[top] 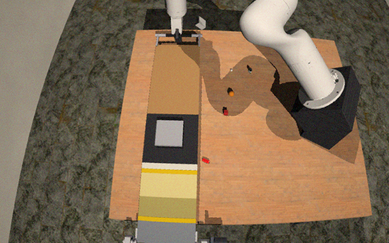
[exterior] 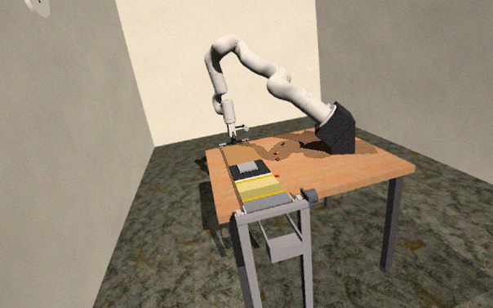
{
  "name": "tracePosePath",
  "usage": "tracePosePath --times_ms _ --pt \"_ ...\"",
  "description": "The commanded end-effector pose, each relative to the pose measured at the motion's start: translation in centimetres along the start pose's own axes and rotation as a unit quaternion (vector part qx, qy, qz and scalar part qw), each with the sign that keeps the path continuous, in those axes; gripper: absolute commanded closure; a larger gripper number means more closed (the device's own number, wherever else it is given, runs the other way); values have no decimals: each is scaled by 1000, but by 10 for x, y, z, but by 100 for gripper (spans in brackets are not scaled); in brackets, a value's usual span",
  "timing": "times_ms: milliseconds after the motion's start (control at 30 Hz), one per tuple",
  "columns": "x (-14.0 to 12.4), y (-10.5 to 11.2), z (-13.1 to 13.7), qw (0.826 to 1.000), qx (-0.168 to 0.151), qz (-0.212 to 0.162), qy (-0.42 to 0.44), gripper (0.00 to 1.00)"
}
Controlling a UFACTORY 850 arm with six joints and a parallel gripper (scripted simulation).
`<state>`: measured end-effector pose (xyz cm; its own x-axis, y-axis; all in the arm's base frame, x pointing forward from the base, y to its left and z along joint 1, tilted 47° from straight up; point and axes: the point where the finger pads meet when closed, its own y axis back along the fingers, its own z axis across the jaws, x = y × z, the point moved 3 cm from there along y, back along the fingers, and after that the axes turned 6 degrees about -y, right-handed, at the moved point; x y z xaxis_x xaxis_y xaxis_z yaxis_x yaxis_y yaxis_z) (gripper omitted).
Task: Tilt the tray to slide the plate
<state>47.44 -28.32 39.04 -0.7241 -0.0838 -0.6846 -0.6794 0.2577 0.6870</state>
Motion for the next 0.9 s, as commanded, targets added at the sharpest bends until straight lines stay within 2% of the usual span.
tracePosePath --times_ms 0,733,767,867 --pt "0 -5 0 1000 3 -4 0 60" --pt "0 -7 0 1000 3 -4 0 60" --pt "0 -7 0 1000 3 -4 0 100" --pt "0 -7 0 1000 3 -4 0 100"
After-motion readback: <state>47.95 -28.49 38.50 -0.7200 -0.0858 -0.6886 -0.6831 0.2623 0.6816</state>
